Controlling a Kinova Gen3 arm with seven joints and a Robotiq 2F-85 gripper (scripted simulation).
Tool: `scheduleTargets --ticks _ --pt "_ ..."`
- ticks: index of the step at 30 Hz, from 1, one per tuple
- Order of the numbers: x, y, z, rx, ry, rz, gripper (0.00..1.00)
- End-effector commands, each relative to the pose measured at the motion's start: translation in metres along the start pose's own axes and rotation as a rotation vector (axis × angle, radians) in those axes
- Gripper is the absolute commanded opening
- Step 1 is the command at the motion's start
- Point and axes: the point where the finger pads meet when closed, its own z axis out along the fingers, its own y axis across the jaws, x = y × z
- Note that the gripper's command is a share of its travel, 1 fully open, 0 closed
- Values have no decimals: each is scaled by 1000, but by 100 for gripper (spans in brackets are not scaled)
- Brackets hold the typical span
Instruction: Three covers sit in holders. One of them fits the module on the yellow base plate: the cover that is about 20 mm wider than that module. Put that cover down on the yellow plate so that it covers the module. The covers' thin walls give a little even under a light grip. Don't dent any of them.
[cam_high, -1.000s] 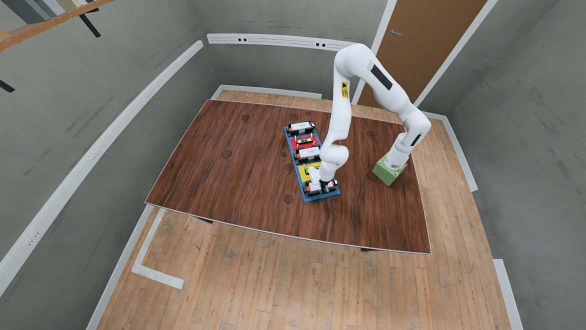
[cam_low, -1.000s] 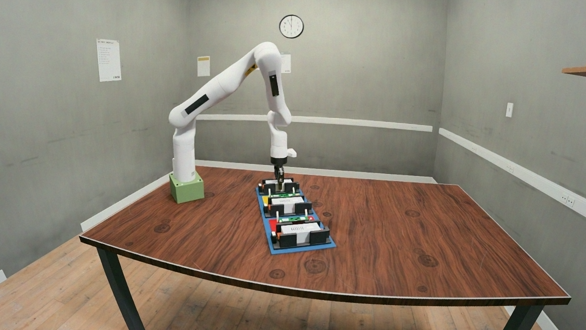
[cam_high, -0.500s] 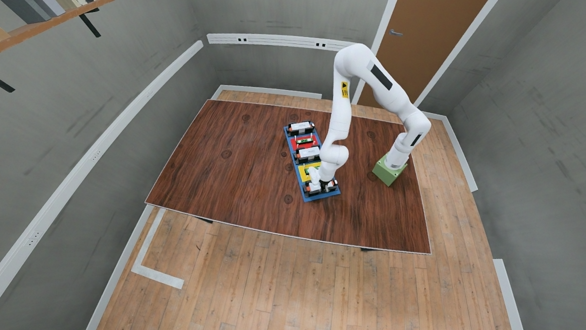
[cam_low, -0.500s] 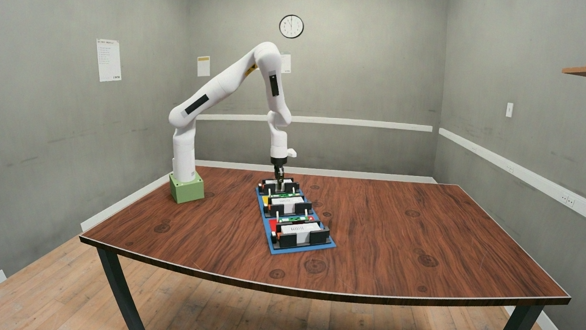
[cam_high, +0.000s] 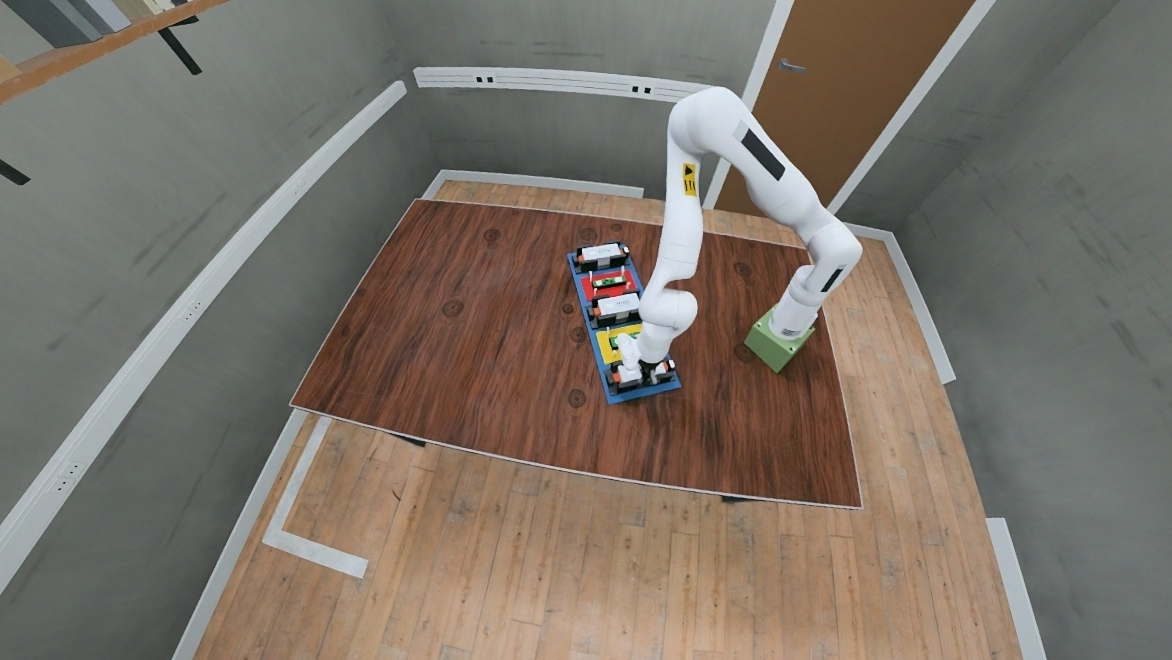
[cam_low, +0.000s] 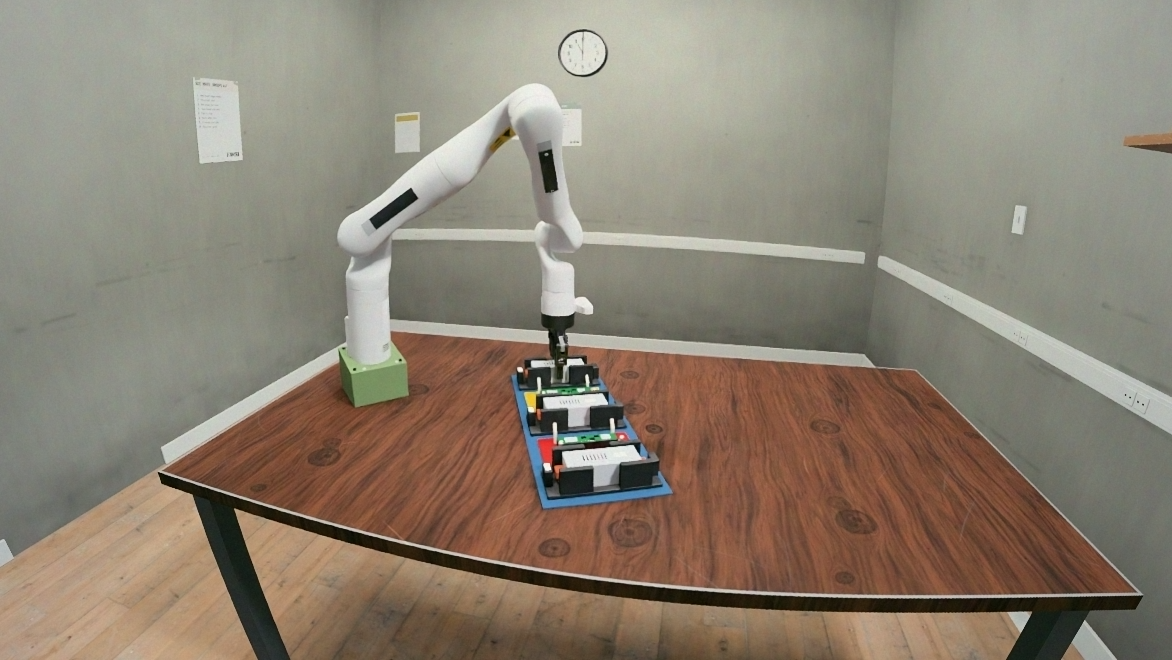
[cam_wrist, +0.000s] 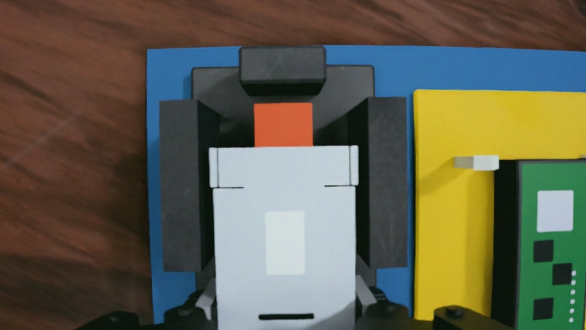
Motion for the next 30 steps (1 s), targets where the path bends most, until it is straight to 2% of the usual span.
scheduleTargets --ticks 1,21,22,30 --pt "1 0 -1 0 2 0 0" --pt "1 0 -1 0 2 0 0" --pt "1 0 -1 0 2 0 100" --pt "1 0 -1 0 2 0 100"
